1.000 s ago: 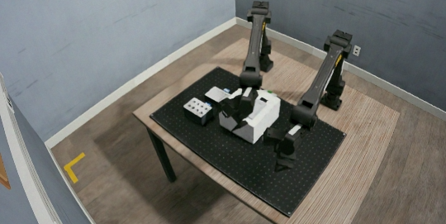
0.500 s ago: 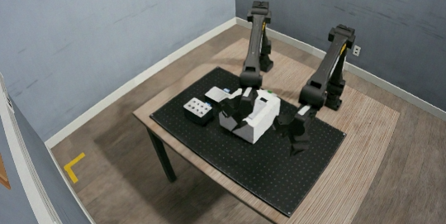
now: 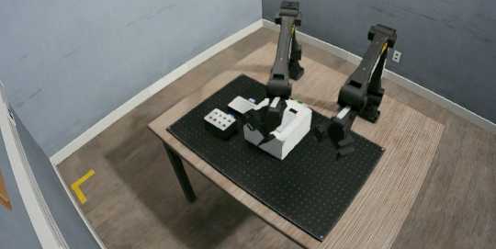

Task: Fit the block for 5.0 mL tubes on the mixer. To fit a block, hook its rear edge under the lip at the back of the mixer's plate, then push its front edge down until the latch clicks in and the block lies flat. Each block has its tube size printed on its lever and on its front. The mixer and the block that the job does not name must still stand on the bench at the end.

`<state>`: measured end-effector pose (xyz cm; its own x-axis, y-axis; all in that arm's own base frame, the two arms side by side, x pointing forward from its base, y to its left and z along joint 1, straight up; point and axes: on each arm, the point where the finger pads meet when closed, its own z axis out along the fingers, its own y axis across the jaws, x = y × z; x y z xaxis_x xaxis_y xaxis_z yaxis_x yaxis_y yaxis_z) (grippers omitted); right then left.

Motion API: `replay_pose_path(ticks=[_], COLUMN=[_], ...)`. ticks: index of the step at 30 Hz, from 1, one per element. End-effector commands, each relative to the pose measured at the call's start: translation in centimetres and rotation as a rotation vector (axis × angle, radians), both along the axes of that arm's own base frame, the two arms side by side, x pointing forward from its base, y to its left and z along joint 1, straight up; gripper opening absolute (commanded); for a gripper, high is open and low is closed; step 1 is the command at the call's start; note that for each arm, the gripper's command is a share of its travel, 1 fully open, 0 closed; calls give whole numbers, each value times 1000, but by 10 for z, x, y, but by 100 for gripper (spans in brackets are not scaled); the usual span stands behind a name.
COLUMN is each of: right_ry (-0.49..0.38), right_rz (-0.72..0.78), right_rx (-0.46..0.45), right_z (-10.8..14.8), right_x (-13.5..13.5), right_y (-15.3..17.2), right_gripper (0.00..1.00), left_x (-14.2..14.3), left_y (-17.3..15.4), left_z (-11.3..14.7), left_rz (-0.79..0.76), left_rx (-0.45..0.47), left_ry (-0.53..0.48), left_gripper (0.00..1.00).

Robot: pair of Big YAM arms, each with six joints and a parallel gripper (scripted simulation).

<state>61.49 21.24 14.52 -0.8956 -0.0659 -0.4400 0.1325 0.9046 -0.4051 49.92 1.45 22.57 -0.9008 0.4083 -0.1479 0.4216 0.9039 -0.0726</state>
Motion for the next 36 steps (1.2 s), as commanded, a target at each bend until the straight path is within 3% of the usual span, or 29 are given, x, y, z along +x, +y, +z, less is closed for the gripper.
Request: replay_pose_path(ticks=[1, 10, 14, 20, 28, 36], right_ry=[-5, -5, -5, -5, -5, -5], right_rz=[12, 12, 12, 12, 12, 12], right_rx=[-3, -3, -3, -3, -3, -3], right_z=[1, 1, 1, 1, 1, 1], right_x=[1, 1, 1, 1, 1, 1], right_y=[2, 2, 2, 2, 2, 2], right_gripper=[100, 100, 100, 100, 100, 100], left_x=[-28, -69, -74, -109, -147, -160], left_y=[-4, -4, -3, 3, 15, 17], left_z=[25, 31, 34, 48, 52, 52], left_rz=[86, 236, 234, 299, 487, 476], left_rx=[4, 36, 41, 54, 100, 101], left_ry=[9, 84, 79, 91, 155, 160], left_gripper=[100, 100, 100, 100, 100, 100])
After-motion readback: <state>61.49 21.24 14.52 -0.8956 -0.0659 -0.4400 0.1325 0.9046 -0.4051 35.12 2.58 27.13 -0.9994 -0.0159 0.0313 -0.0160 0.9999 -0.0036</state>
